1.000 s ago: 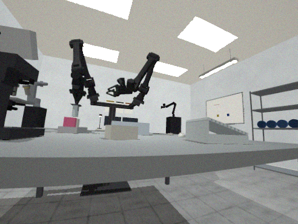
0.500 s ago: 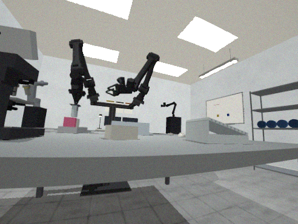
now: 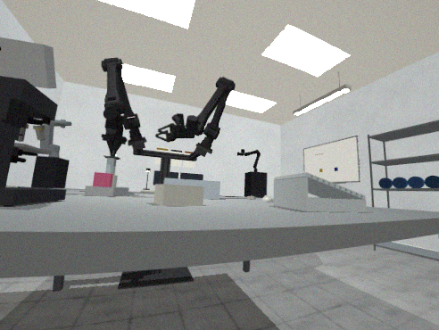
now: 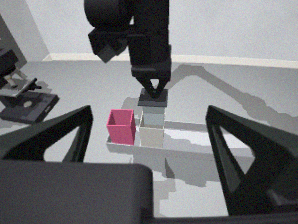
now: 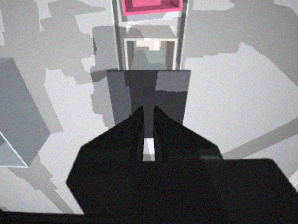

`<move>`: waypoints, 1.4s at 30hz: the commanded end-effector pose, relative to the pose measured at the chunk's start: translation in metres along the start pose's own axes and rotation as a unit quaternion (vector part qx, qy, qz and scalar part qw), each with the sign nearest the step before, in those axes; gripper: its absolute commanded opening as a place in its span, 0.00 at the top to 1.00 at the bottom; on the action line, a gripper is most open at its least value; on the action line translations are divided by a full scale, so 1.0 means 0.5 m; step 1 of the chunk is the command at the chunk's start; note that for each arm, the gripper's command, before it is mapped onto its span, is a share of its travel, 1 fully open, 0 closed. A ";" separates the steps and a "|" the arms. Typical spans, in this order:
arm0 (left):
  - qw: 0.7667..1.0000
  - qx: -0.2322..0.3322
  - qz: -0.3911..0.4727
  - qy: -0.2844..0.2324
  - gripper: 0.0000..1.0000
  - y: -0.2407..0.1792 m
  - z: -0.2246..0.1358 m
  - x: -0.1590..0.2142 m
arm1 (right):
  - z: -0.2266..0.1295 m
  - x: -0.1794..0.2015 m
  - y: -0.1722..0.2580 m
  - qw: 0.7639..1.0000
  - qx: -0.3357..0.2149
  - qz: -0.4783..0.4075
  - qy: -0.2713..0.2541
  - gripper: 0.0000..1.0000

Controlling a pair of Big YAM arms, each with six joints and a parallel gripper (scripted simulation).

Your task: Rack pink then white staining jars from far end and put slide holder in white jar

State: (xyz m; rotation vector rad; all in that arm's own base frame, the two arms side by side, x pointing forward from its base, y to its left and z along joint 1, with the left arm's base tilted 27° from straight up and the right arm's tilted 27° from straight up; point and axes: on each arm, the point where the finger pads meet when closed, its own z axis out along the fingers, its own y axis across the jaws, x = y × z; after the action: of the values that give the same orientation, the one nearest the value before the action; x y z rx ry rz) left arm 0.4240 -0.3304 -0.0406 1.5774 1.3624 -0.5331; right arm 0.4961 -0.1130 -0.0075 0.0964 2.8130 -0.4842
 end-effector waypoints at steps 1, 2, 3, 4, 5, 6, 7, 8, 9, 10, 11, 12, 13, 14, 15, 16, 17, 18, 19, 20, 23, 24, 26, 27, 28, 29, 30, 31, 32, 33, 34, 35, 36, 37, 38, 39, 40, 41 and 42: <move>1.000 -0.005 0.007 -0.008 0.00 0.013 0.005 -0.016 | -0.020 -0.061 -0.031 0.999 0.005 0.014 -0.036 1.00; 1.000 -0.005 0.007 -0.008 0.00 0.013 0.005 -0.016 | -0.020 -0.061 -0.031 0.999 0.005 0.014 -0.036 1.00; 1.000 -0.005 0.007 -0.008 0.00 0.013 0.005 -0.016 | -0.020 -0.061 -0.031 0.999 0.005 0.014 -0.036 1.00; 1.000 -0.005 0.007 -0.008 0.00 0.013 0.005 -0.016 | -0.020 -0.062 -0.032 0.999 0.006 0.012 -0.037 1.00; 1.000 -0.005 0.007 -0.008 0.00 0.013 0.005 -0.016 | -0.026 -0.058 -0.034 0.999 0.006 0.012 -0.039 1.00; 1.000 -0.005 0.007 -0.008 0.00 0.013 0.005 -0.016 | -0.032 -0.055 -0.036 0.999 0.007 0.013 -0.042 1.00; 1.000 -0.005 0.007 -0.008 0.00 0.013 0.005 -0.016 | -0.031 -0.054 -0.036 0.999 0.007 0.013 -0.042 1.00; 1.000 -0.005 0.007 -0.008 0.00 0.013 0.005 -0.016 | -0.031 -0.053 -0.035 0.999 0.007 0.015 -0.043 1.00; 1.000 -0.005 0.007 -0.008 0.00 0.013 0.005 -0.016 | -0.031 -0.052 -0.035 0.999 0.007 0.018 -0.043 1.00; 1.000 -0.005 0.007 -0.008 0.00 0.013 0.005 -0.016 | -0.033 -0.052 -0.027 0.999 0.006 0.017 -0.044 1.00; 1.000 -0.005 0.007 -0.008 0.00 0.013 0.005 -0.016 | -0.035 -0.051 -0.019 0.999 0.005 0.014 -0.045 1.00; 1.000 -0.005 0.007 -0.008 0.00 0.013 0.005 -0.016 | -0.032 -0.043 -0.017 0.999 0.004 0.015 -0.042 1.00; 1.000 -0.005 0.007 -0.008 0.00 0.013 0.005 -0.016 | -0.031 -0.037 -0.015 0.999 0.004 0.015 -0.040 1.00; 1.000 -0.005 0.007 -0.008 0.00 0.013 0.005 -0.016 | -0.026 -0.031 -0.013 0.999 0.004 0.014 -0.036 1.00; 1.000 -0.005 0.007 -0.008 0.00 0.013 0.005 -0.016 | -0.013 -0.021 -0.008 1.000 0.003 0.012 -0.028 1.00; 1.000 -0.005 0.007 -0.008 0.00 0.013 0.005 -0.016 | -0.013 -0.021 -0.008 1.000 0.003 0.012 -0.028 1.00; 1.000 -0.005 0.007 -0.008 0.00 0.013 0.005 -0.016 | -0.013 -0.021 -0.008 1.000 0.003 0.012 -0.028 1.00; 1.000 -0.005 0.007 -0.008 0.00 0.013 0.005 -0.016 | -0.013 -0.021 -0.008 1.000 0.003 0.011 -0.028 1.00; 1.000 -0.005 0.007 -0.008 0.00 0.013 0.005 -0.016 | -0.013 -0.021 -0.008 1.000 0.003 0.011 -0.028 1.00; 1.000 -0.005 0.007 -0.008 0.00 0.013 0.005 -0.016 | -0.013 -0.021 -0.008 1.000 0.003 0.011 -0.028 1.00; 1.000 -0.005 0.007 -0.008 0.00 0.013 0.005 -0.016 | -0.018 -0.037 -0.011 0.999 0.003 0.012 -0.035 1.00; 1.000 -0.005 0.007 -0.008 0.00 0.013 0.005 -0.016 | -0.018 -0.037 -0.011 0.999 0.003 0.012 -0.035 1.00; 1.000 -0.005 0.007 -0.008 0.00 0.013 0.005 -0.016 | -0.012 -0.036 -0.008 1.000 0.003 0.008 -0.028 1.00; 1.000 -0.005 0.007 -0.008 0.00 0.013 0.005 -0.016 | -0.008 -0.038 -0.006 1.000 0.002 0.006 -0.023 1.00; 1.000 -0.005 0.007 -0.008 0.00 0.013 0.005 -0.016 | -0.008 -0.036 -0.003 1.000 0.001 0.005 -0.020 1.00; 1.000 -0.005 0.007 -0.008 0.00 0.013 0.005 -0.016 | -0.009 -0.034 -0.001 1.000 0.000 0.004 -0.018 1.00; 1.000 -0.005 0.007 -0.008 0.00 0.013 0.005 -0.016 | -0.006 -0.032 0.001 1.000 0.000 0.003 -0.016 1.00; 1.000 -0.005 0.007 -0.008 0.00 0.013 0.005 -0.016 | -0.009 -0.034 0.000 1.000 0.000 0.004 -0.018 1.00; 1.000 -0.005 0.007 -0.008 0.00 0.013 0.005 -0.016 | -0.009 -0.036 -0.001 1.000 0.000 0.004 -0.018 1.00; 1.000 -0.005 0.007 -0.008 0.00 0.013 0.005 -0.016 | -0.008 -0.037 -0.004 1.000 0.001 0.004 -0.018 1.00; 1.000 -0.005 0.007 -0.008 0.00 0.013 0.005 -0.016 | -0.006 -0.041 -0.007 1.000 0.001 0.004 -0.021 1.00; 1.000 -0.005 0.007 -0.008 0.00 0.013 0.005 -0.016 | -0.004 -0.044 -0.011 1.000 0.002 0.005 -0.023 1.00; 1.000 -0.005 0.007 -0.008 0.00 0.013 0.005 -0.016 | -0.004 -0.044 -0.011 1.000 0.002 0.005 -0.023 1.00; 1.000 -0.005 0.007 -0.008 0.00 0.013 0.005 -0.016 | -0.004 -0.044 -0.011 1.000 0.002 0.005 -0.023 1.00; 1.000 -0.005 0.007 -0.008 0.00 0.013 0.005 -0.016 | -0.005 -0.047 -0.019 1.000 0.003 0.005 -0.026 1.00; 1.000 -0.005 0.007 -0.008 0.00 0.013 0.005 -0.016 | -0.002 -0.049 -0.020 1.000 0.003 0.005 -0.029 1.00; 1.000 -0.005 0.007 -0.008 0.00 0.013 0.005 -0.016 | 0.001 -0.050 -0.021 1.000 0.003 0.006 -0.031 1.00; 1.000 -0.005 0.007 -0.008 0.00 0.013 0.005 -0.016 | 0.009 -0.042 -0.020 1.000 0.003 0.005 -0.027 1.00; 1.000 -0.005 0.007 -0.008 0.00 0.013 0.005 -0.016 | 0.017 -0.032 -0.019 1.000 0.002 0.004 -0.023 1.00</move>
State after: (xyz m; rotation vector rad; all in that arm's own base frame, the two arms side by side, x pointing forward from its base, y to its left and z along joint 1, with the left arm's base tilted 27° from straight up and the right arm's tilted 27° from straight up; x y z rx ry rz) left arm 0.4240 -0.3304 -0.0406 1.5774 1.3624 -0.5331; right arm 0.4978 -0.1154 -0.0109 0.0958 2.7999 -0.4853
